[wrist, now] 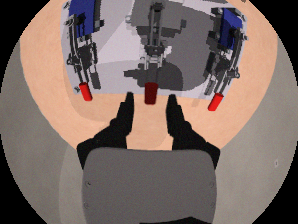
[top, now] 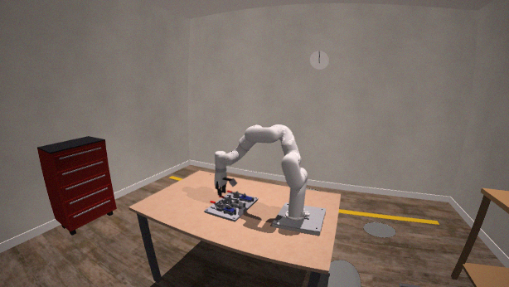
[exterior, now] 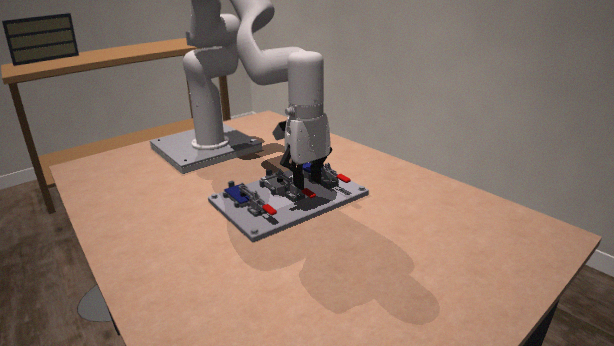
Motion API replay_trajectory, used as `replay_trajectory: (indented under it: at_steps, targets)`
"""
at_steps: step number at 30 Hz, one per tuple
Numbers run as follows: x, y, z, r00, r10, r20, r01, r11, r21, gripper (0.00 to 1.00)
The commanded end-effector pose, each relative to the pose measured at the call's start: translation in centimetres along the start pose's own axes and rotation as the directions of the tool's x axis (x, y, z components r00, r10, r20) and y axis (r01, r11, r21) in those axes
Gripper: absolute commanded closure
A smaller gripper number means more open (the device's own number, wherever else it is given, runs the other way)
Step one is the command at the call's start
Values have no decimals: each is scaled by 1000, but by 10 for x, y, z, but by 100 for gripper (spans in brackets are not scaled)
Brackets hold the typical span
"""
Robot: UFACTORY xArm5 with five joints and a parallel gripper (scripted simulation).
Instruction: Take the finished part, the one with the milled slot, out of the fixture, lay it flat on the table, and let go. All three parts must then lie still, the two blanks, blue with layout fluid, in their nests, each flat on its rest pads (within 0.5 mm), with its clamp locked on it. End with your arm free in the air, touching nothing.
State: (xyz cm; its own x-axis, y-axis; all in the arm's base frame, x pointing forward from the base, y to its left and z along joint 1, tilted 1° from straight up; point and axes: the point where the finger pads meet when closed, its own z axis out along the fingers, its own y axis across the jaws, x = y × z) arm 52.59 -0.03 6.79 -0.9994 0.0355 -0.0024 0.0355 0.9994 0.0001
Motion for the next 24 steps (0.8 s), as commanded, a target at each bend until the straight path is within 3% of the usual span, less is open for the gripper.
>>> replay_trajectory:
  at_steps: [1, 24]
  targets:
    - [-3, 0, 6, 1000, 0, 7, 0, 1000, 0, 53]
    - [-3, 0, 10, 1000, 0, 6, 0, 1000, 0, 53]
